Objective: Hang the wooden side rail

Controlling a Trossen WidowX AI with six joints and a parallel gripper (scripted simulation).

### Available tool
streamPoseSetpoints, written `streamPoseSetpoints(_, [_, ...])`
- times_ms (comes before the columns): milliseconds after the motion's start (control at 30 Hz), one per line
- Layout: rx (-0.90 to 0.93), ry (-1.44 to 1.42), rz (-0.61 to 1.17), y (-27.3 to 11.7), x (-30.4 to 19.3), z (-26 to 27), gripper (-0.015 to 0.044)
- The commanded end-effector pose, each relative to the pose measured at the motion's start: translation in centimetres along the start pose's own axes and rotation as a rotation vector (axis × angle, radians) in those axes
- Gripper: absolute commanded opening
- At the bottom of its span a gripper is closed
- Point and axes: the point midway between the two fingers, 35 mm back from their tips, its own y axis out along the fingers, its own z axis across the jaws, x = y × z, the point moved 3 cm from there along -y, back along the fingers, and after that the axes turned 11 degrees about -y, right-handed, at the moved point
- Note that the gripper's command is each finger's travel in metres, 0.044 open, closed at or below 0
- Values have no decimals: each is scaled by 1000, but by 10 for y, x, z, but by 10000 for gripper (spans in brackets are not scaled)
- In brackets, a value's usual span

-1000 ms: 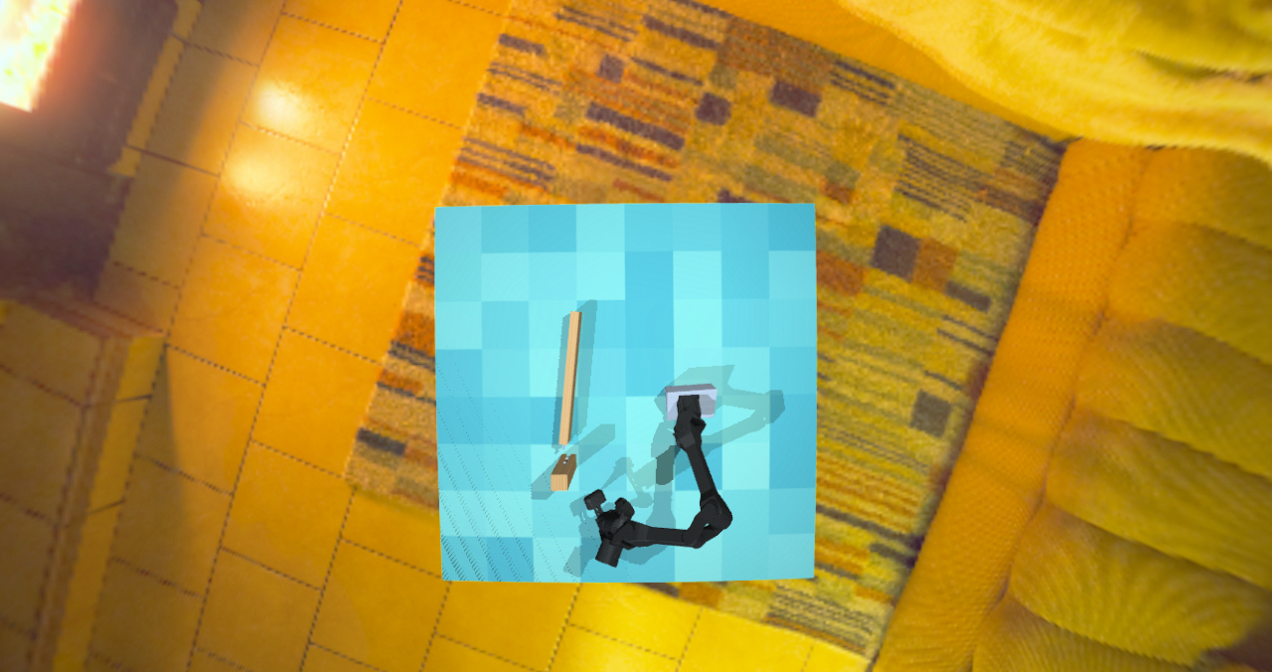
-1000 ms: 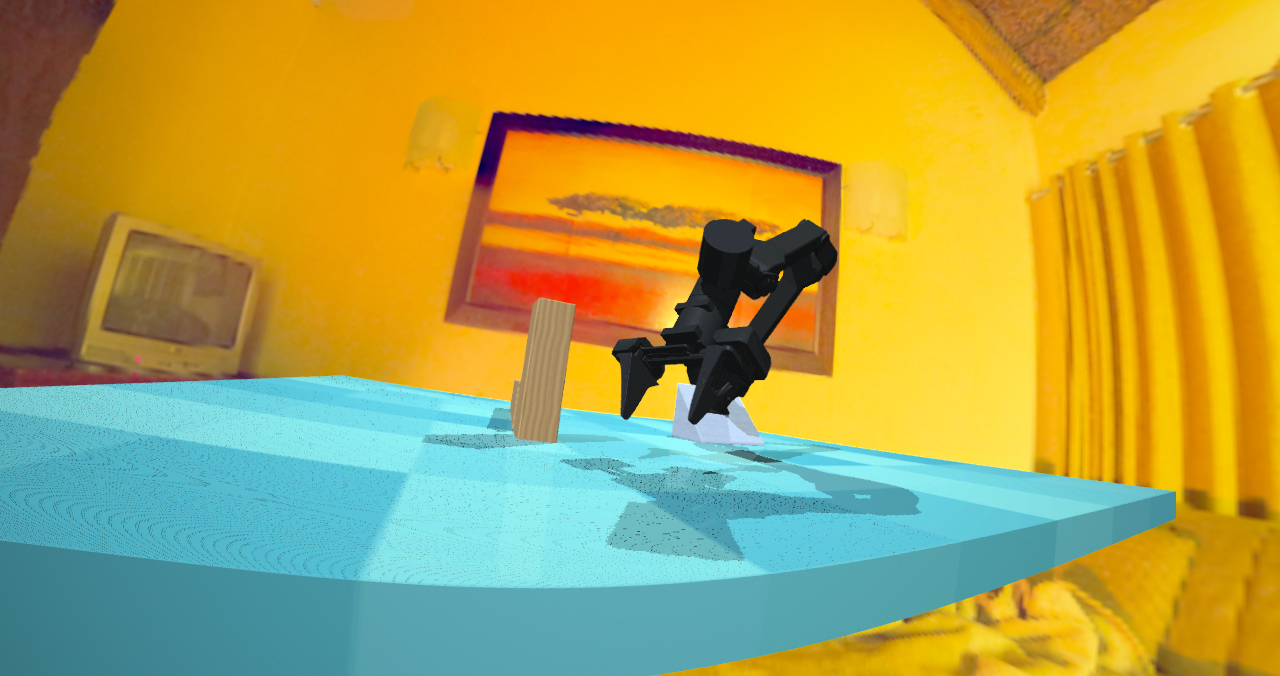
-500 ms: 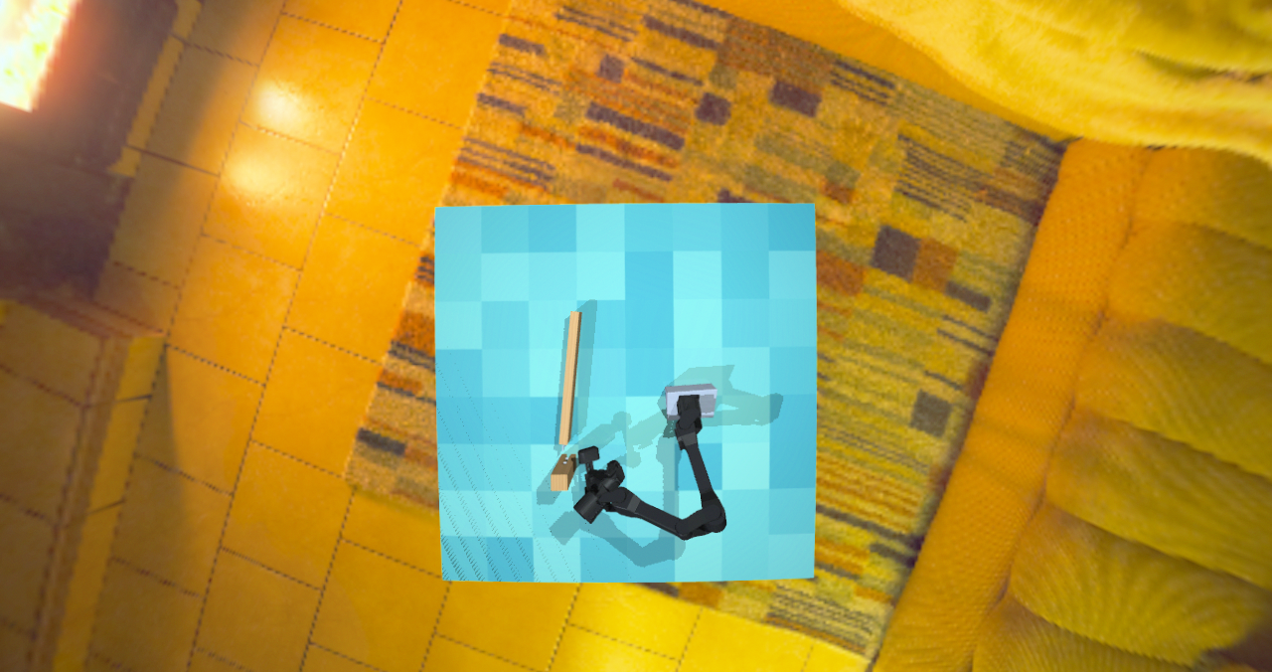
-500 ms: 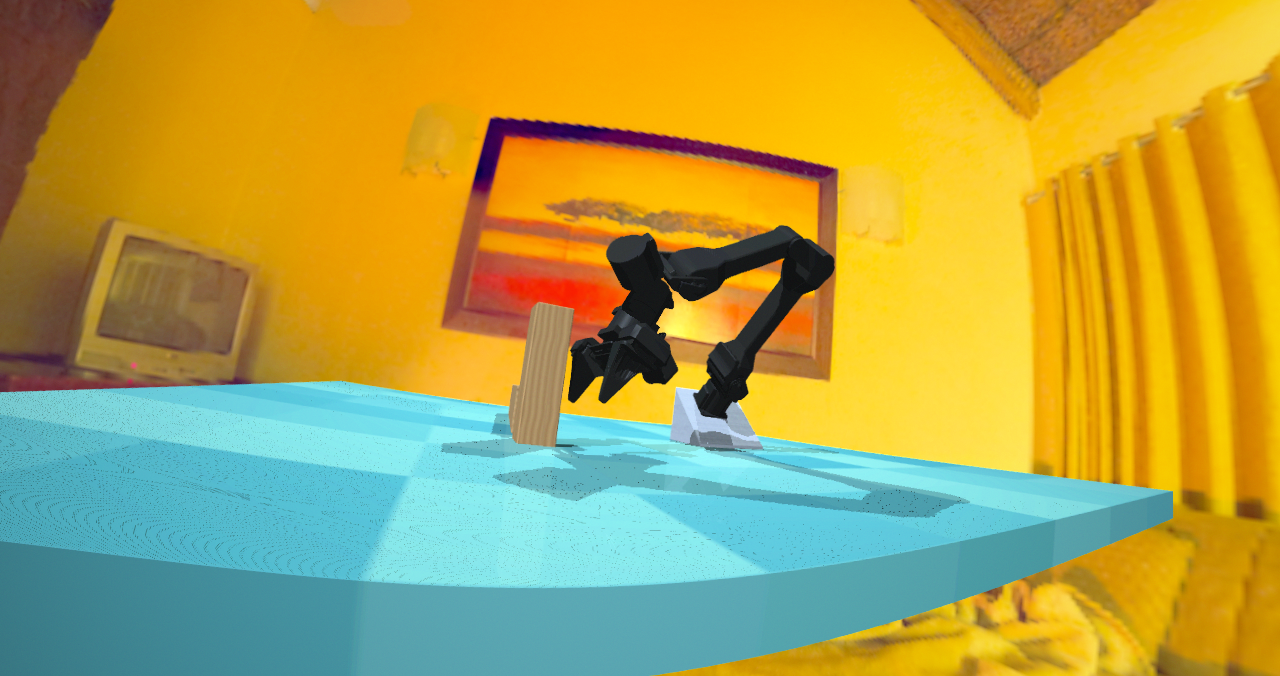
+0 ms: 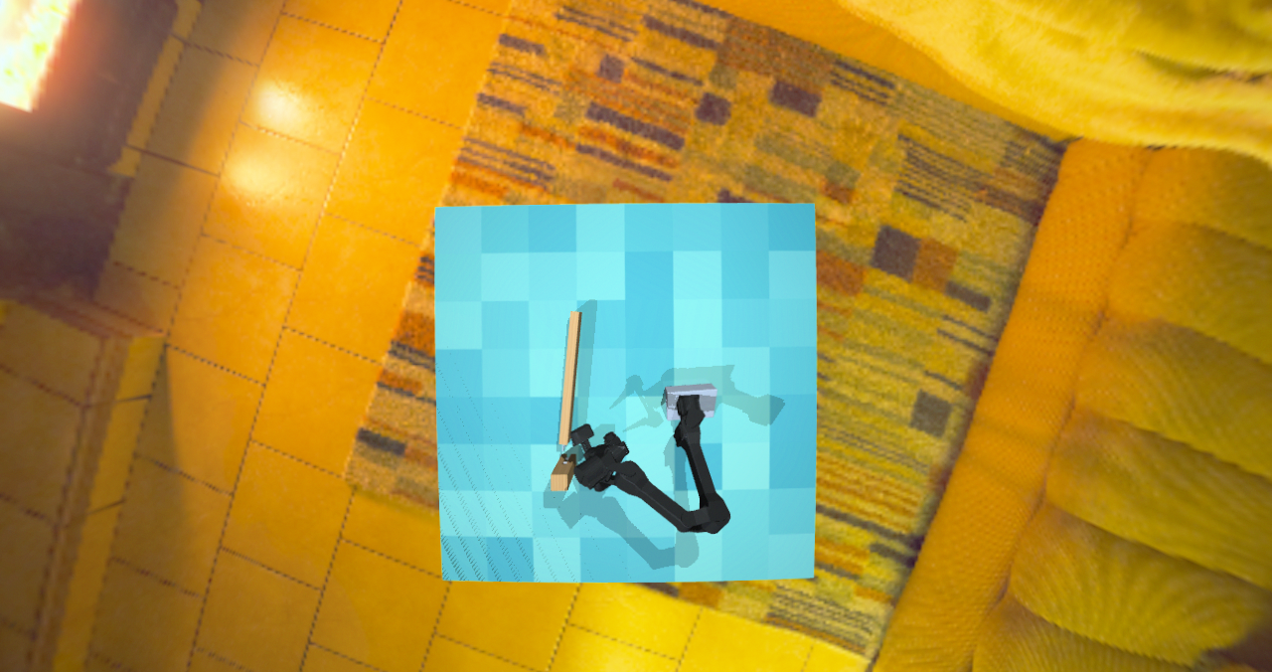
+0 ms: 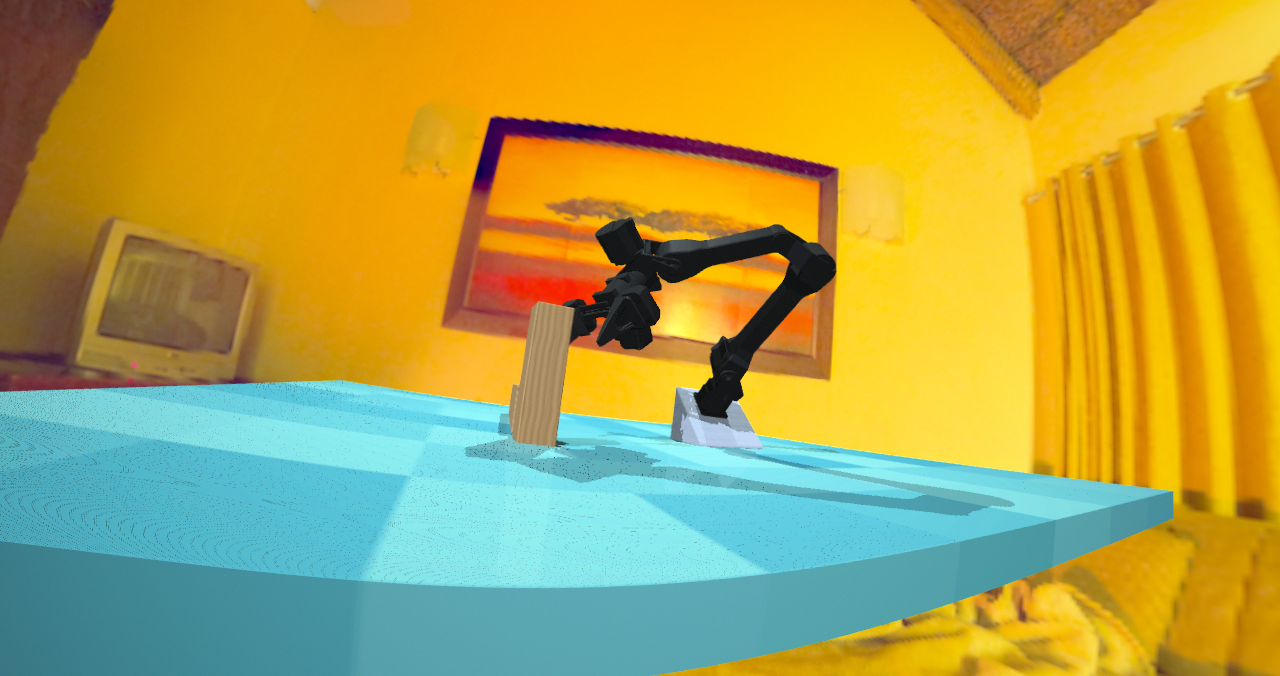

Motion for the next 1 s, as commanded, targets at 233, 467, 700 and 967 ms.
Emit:
streamPoseSetpoints(233, [-18,-29,22,-7,2,3,440])
streamPoseSetpoints(467, [-18,-29,22,-7,2,3,440])
streamPoseSetpoints(700, [-26,66,33,-7,1,7,440])
streamPoseSetpoints(967, [-77,557,77,-8,-1,29,440])
